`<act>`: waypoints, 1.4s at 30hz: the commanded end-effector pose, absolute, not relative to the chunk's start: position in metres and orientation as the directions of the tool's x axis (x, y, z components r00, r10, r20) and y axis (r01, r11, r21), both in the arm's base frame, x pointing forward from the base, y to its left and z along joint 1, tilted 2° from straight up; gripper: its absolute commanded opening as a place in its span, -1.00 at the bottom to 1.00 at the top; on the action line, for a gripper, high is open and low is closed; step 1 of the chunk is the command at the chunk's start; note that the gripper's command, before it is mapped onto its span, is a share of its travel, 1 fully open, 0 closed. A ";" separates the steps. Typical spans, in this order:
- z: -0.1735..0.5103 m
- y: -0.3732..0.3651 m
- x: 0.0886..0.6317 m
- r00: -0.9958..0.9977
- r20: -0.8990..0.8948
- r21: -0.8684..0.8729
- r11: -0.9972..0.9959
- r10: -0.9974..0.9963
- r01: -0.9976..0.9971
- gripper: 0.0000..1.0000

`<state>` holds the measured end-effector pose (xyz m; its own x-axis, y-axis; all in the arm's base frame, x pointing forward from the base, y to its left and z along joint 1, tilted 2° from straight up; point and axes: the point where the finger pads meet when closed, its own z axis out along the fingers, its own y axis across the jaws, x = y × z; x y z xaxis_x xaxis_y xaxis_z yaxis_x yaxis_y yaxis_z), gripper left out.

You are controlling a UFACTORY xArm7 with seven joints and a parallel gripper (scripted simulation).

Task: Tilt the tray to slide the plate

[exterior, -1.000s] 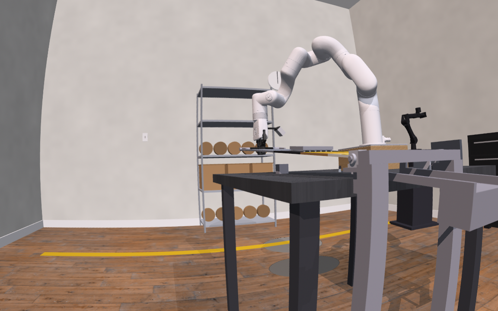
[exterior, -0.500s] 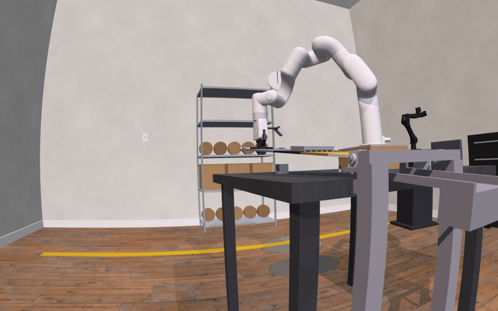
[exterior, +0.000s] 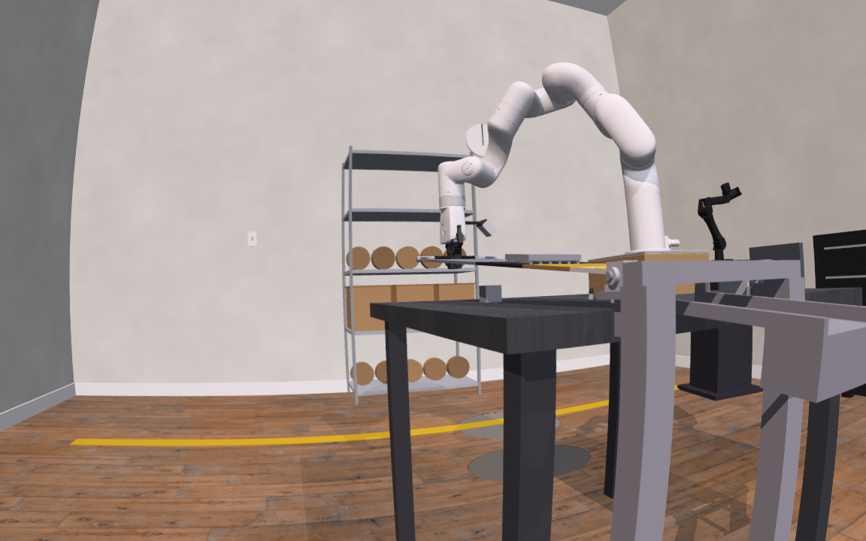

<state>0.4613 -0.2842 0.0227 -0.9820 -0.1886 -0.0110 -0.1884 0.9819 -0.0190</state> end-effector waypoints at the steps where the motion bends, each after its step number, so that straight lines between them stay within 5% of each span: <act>1: 0.026 -0.285 0.463 -0.982 -0.016 -0.023 0.982 -0.189 -0.189 -1.00; 7: 0.111 -0.271 0.459 -0.982 -0.016 -0.023 0.982 -0.189 -0.189 -1.00; 13: 0.036 -0.284 0.463 -0.982 -0.016 -0.023 0.982 -0.189 -0.189 -1.00; 42: 0.052 -0.282 0.462 -0.982 -0.016 -0.023 0.982 -0.189 -0.189 -1.00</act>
